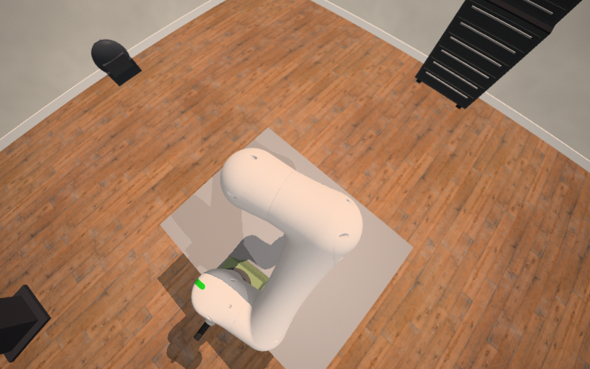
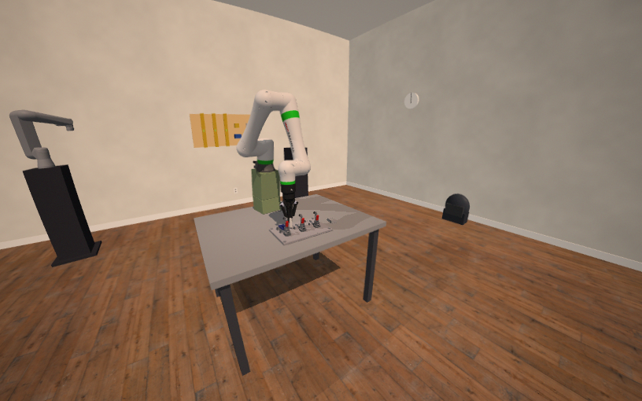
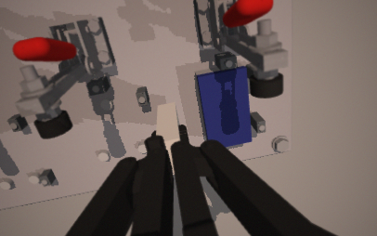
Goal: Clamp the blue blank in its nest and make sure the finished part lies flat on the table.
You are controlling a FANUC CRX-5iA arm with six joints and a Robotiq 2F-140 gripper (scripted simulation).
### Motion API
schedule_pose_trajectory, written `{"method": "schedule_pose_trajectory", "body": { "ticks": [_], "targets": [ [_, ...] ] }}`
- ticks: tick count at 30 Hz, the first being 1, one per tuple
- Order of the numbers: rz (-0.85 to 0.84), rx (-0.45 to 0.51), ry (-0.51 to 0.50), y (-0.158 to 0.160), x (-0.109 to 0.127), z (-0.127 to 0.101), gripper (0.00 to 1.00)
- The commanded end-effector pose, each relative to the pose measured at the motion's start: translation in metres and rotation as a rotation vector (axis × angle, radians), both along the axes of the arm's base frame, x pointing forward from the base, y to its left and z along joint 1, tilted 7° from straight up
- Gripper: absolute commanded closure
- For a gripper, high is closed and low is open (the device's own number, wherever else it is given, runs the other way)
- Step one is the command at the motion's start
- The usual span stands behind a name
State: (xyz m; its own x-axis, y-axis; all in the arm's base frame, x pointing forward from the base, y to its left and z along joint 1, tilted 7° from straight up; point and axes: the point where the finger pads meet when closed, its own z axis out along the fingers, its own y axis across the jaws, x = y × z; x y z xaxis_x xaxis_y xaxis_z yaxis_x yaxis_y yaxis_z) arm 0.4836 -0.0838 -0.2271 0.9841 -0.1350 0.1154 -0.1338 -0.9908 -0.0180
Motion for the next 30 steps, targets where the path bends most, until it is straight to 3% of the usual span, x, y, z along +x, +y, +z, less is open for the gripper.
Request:
{"method": "schedule_pose_trajectory", "body": {
  "ticks": [1,30],
  "targets": [
    [0.000,0.000,0.000,-0.0001,0.0002,-0.0002,1.00],
    [0.000,0.000,0.000,-0.0021,0.0006,-0.0047,1.00]
  ]
}}
